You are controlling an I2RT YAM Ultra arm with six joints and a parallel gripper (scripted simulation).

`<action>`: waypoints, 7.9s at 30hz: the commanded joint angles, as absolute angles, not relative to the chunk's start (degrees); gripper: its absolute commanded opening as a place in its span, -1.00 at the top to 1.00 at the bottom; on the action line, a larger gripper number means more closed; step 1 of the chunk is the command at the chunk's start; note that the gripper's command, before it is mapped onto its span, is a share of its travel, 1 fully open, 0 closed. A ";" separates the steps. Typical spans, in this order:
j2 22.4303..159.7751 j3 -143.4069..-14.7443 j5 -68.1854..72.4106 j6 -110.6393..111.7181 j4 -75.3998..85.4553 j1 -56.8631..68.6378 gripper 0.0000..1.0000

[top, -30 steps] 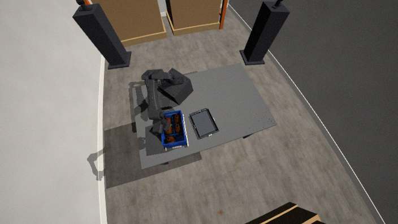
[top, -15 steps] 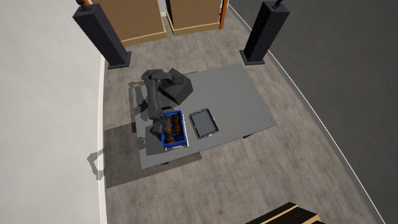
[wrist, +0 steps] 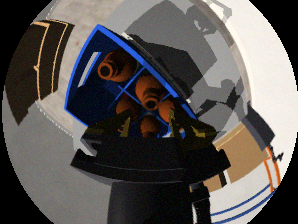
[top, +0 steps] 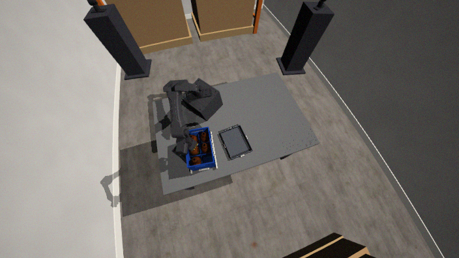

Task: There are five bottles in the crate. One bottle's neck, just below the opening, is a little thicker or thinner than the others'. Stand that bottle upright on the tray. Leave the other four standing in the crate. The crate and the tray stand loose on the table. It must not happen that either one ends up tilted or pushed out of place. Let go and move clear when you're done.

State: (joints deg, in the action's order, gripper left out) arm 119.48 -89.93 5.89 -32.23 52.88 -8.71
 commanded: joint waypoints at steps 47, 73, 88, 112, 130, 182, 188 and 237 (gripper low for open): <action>119.12 -88.69 5.84 -31.89 51.69 -8.99 -0.21; 120.92 -87.11 5.79 -31.58 48.42 -9.49 -0.21; 122.03 -86.05 5.77 -31.38 45.76 -9.73 -0.21; 122.87 -86.40 6.14 -31.32 44.54 -9.61 -0.21; 122.87 -86.44 6.14 -31.32 44.54 -9.61 -0.21; 122.86 -86.44 5.92 -31.38 44.52 -9.61 1.00; 122.86 -86.44 5.92 -31.38 44.52 -9.61 1.00; 122.87 -86.44 6.14 -31.39 44.53 -9.61 -0.21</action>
State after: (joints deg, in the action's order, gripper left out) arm 123.50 -86.61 5.48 -31.62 45.52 -9.23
